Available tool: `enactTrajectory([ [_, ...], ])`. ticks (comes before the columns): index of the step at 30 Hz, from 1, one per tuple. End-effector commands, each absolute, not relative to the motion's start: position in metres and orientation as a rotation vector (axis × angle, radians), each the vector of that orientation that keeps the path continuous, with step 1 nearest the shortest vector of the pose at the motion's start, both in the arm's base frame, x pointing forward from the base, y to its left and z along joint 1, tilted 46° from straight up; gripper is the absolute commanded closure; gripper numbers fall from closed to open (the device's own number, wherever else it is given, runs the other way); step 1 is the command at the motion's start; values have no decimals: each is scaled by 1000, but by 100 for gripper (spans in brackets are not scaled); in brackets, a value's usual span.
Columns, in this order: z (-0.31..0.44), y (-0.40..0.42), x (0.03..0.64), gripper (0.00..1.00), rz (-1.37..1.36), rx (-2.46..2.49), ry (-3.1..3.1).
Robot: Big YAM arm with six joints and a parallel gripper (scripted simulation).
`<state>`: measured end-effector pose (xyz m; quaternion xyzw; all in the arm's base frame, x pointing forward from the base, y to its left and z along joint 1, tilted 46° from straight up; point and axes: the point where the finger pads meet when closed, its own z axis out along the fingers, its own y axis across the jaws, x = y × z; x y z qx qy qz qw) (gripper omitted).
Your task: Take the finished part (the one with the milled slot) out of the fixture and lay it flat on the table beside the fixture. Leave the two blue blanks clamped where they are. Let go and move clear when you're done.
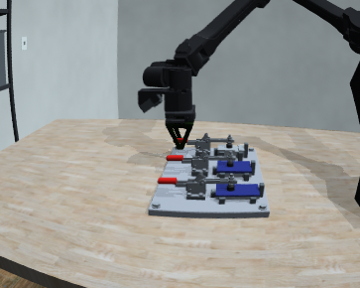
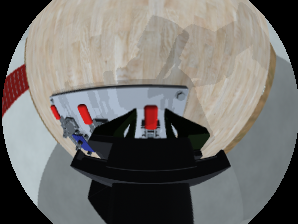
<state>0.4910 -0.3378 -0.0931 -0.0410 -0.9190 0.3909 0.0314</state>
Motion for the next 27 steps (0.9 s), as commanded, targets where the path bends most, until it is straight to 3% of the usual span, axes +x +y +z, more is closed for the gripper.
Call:
enactTrajectory([
  [1, -93, -344, 495, 55, 1208, -133, -2835],
  [27, -91, -345, 488, 55, 1201, -139, -2831],
])
